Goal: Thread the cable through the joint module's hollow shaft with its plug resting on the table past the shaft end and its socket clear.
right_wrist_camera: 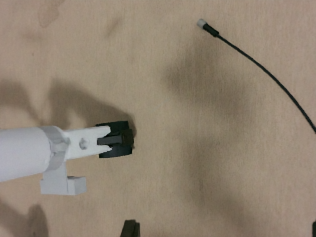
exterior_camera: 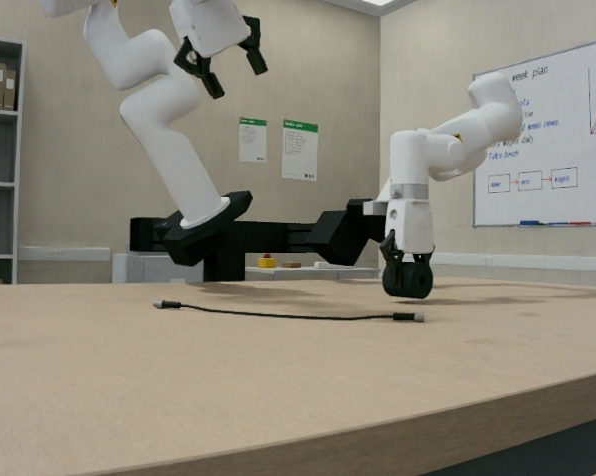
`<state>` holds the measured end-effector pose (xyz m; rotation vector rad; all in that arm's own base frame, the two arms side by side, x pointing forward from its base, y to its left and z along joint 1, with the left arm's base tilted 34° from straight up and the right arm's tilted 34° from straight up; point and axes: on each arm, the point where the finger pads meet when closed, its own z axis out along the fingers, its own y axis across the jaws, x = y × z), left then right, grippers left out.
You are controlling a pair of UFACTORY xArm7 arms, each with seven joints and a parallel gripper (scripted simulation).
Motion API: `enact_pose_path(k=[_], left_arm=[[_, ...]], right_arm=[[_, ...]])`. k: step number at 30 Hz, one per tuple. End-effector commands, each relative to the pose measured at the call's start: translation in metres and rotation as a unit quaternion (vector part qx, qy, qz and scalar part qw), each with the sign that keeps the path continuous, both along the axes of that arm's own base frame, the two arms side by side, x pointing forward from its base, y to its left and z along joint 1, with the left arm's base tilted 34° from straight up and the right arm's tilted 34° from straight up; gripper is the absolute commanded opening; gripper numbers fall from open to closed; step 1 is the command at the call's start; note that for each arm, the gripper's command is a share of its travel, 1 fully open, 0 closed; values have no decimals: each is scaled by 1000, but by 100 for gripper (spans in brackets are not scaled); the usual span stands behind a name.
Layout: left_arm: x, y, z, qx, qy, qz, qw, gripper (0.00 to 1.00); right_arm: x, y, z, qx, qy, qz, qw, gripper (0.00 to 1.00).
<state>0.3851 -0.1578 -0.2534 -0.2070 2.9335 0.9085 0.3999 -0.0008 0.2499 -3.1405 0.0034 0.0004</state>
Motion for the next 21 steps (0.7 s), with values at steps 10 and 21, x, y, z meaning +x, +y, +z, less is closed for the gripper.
enact_pose_path(k=[10,21], left_arm=[[2,-10,10,-5,-11,11,1000,77],[2,-10,9,-5,-30,38,999,77]], right_arm=[[1,1,2,0,-2,1,1000,100],[1,1,2,0,-2,1,1000,100]])
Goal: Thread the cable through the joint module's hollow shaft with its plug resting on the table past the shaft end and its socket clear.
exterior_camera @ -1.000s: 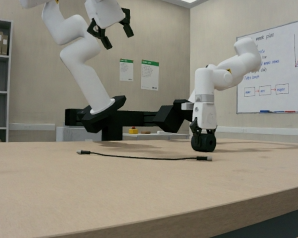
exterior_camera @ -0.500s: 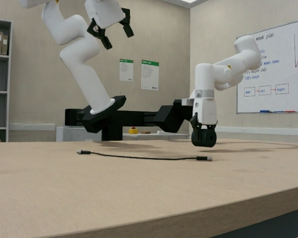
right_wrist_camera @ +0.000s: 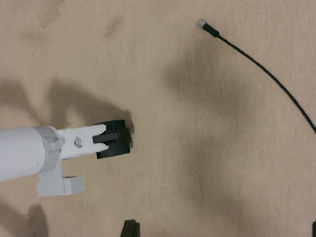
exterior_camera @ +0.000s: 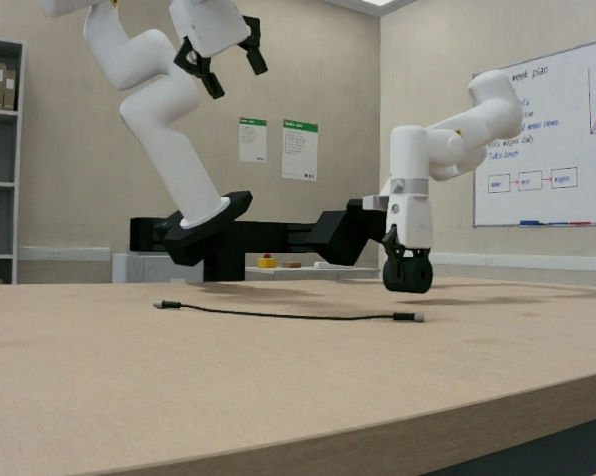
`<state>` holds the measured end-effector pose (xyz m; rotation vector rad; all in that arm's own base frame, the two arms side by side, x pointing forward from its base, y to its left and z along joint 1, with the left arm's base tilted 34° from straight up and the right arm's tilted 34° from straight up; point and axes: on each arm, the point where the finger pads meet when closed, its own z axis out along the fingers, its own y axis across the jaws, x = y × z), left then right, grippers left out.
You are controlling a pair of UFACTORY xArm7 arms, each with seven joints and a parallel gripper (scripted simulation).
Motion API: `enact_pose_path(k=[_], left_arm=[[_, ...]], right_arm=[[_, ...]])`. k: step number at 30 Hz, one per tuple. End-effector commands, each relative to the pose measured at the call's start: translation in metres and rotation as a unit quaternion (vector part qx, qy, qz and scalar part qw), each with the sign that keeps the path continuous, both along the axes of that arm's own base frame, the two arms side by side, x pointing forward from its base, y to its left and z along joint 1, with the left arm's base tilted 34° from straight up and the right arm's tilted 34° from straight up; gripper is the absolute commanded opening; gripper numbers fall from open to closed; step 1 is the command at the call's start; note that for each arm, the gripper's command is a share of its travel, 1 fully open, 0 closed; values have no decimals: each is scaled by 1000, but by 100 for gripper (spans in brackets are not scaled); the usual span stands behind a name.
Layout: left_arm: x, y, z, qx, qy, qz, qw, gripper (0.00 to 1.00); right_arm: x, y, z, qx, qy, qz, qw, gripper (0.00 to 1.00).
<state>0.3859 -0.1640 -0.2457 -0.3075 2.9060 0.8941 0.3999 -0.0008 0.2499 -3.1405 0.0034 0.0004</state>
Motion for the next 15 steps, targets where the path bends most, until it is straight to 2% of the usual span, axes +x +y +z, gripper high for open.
enact_pose_path(k=[1,15], left_arm=[[1,-4,1,-3,-11,13,1000,77],[1,-4,1,-5,-36,49,998,77]], right_arm=[[1,1,2,0,-2,1,1000,100],[1,1,2,0,-2,1,1000,100]])
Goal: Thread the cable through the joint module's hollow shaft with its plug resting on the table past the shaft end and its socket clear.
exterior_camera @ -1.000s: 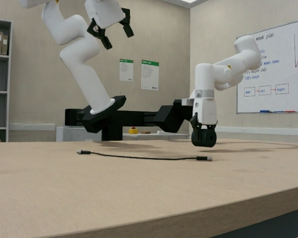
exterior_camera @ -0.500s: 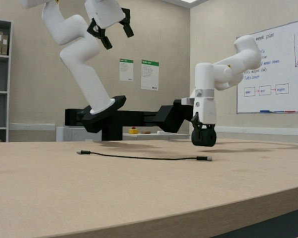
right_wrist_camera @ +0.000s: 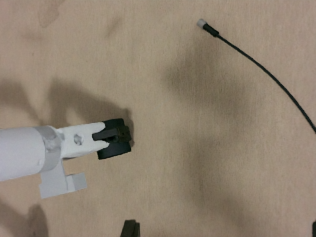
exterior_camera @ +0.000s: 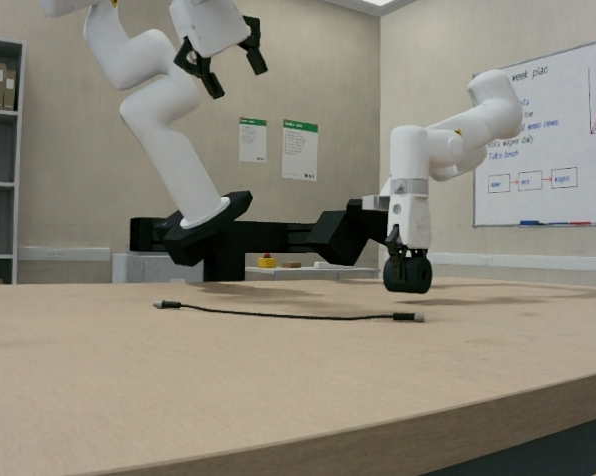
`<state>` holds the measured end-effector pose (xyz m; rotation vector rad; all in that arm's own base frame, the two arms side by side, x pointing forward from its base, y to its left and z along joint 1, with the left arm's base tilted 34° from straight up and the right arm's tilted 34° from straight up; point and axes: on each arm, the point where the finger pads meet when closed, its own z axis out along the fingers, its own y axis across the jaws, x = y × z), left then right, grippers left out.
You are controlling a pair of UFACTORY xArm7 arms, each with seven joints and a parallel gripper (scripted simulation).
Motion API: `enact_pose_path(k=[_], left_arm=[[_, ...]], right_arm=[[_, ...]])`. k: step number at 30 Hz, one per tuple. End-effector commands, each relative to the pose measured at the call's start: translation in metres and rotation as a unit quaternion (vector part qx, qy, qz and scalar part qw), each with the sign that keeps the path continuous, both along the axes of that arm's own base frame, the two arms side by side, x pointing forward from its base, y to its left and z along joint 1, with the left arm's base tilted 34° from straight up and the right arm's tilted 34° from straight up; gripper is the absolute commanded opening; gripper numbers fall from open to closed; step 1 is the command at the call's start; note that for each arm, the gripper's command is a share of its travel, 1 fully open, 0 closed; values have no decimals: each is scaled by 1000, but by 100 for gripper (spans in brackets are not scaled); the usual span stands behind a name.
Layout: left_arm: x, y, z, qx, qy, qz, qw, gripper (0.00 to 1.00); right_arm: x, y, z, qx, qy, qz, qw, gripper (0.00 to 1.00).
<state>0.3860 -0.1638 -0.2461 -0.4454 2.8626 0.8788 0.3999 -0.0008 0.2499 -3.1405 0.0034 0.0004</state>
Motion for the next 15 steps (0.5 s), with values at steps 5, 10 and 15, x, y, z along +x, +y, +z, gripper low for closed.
enact_pose_path(k=[5,10,15], left_arm=[[1,-4,2,-4,-19,24,1000,77],[1,-4,2,-4,-30,40,999,77],[1,-4,2,-5,-35,48,998,77]], right_arm=[[1,1,2,0,-2,1,1000,100],[1,1,2,0,-2,1,1000,100],[1,1,2,0,-2,1,1000,100]])
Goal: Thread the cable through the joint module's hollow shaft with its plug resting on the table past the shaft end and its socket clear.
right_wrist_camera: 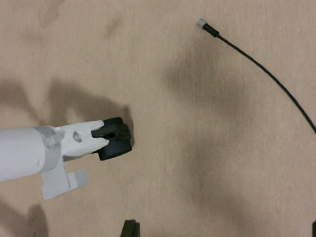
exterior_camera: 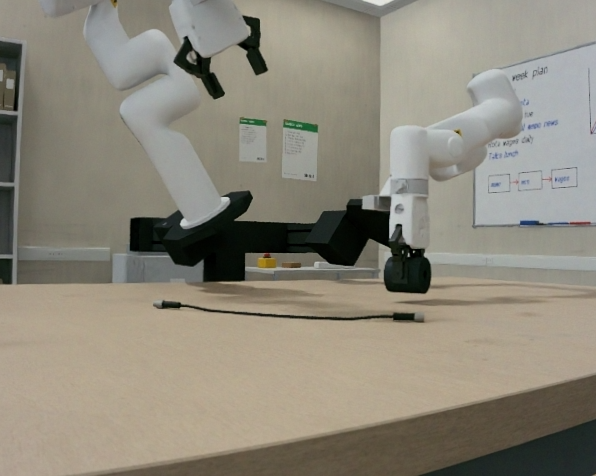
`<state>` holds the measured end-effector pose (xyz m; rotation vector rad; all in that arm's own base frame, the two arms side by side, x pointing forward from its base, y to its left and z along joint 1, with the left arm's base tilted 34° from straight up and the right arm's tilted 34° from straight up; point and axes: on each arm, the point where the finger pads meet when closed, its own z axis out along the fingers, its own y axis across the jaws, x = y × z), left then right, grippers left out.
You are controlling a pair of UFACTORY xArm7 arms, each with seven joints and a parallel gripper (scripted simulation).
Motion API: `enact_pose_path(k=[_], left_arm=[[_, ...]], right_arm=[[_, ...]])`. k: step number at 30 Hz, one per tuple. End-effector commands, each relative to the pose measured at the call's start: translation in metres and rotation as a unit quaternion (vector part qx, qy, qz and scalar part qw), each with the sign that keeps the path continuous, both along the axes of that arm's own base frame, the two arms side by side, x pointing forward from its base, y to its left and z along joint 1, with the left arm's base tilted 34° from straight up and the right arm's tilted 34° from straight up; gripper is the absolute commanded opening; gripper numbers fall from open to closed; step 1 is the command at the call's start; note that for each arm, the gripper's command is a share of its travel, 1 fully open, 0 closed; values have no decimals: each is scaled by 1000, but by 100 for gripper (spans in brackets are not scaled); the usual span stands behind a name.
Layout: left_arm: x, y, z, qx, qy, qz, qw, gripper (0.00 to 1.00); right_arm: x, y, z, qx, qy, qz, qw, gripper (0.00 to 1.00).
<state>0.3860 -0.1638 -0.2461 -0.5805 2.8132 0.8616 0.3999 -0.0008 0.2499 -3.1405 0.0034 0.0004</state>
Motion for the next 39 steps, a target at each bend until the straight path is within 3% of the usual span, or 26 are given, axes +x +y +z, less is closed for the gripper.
enact_pose_path(k=[1,39], left_arm=[[1,-4,2,-3,-9,10,1000,77],[1,-4,2,-6,-77,109,991,77]], right_arm=[[1,1,2,0,-2,1,1000,100],[1,1,2,0,-2,1,1000,100]])
